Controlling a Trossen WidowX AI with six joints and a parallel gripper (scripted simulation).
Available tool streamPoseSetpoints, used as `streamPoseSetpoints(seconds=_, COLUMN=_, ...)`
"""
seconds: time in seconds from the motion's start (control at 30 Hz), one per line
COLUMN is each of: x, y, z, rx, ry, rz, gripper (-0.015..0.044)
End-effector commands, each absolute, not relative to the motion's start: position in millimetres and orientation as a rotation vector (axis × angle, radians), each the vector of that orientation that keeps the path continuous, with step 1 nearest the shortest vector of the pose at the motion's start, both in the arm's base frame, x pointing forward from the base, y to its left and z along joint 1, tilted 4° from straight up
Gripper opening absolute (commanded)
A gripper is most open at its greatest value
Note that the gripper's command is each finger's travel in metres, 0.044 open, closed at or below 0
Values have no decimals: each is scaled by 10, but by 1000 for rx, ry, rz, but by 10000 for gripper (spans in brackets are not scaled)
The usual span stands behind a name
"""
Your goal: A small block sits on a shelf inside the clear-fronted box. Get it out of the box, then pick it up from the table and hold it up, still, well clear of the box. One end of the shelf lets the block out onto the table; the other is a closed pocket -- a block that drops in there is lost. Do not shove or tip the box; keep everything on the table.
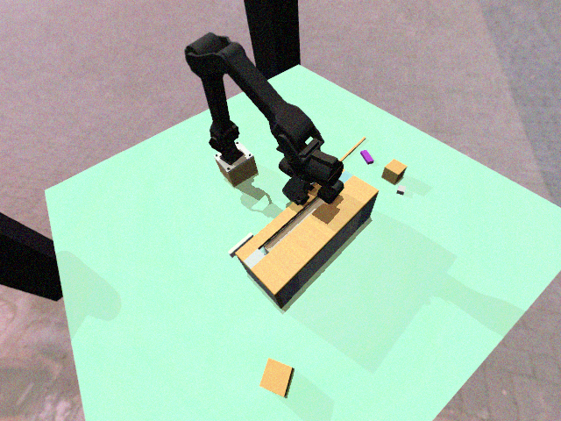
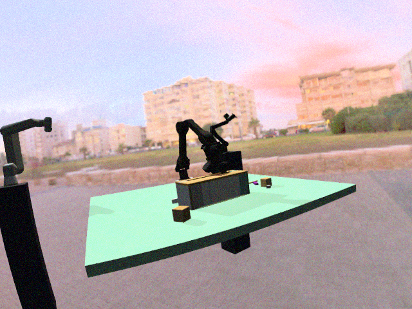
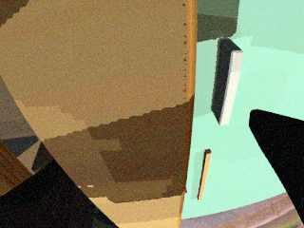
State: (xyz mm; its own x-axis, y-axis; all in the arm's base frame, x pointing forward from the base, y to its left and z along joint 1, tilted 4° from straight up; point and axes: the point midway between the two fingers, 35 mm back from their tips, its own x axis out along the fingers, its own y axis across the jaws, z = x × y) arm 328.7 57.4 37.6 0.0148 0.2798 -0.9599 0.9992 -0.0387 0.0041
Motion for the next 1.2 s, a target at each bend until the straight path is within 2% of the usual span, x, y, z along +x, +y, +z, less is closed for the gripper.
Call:
streamPoseSetpoints(seconds=0.0, x=3312, y=630, z=345, rx=1454, ry=1386, rz=-1080, gripper=400)
streamPoseSetpoints(seconds=0.43, x=3319, y=750, z=364, rx=1455, ry=1387, rz=-1079, gripper=400)
streamPoseSetpoints(seconds=0.67, x=3310, y=758, z=941, rx=1454, ry=1390, rz=-1068, gripper=400)
streamPoseSetpoints(seconds=1.17, x=3341, y=759, z=942, rx=1459, ry=1380, rz=-1048, gripper=400)
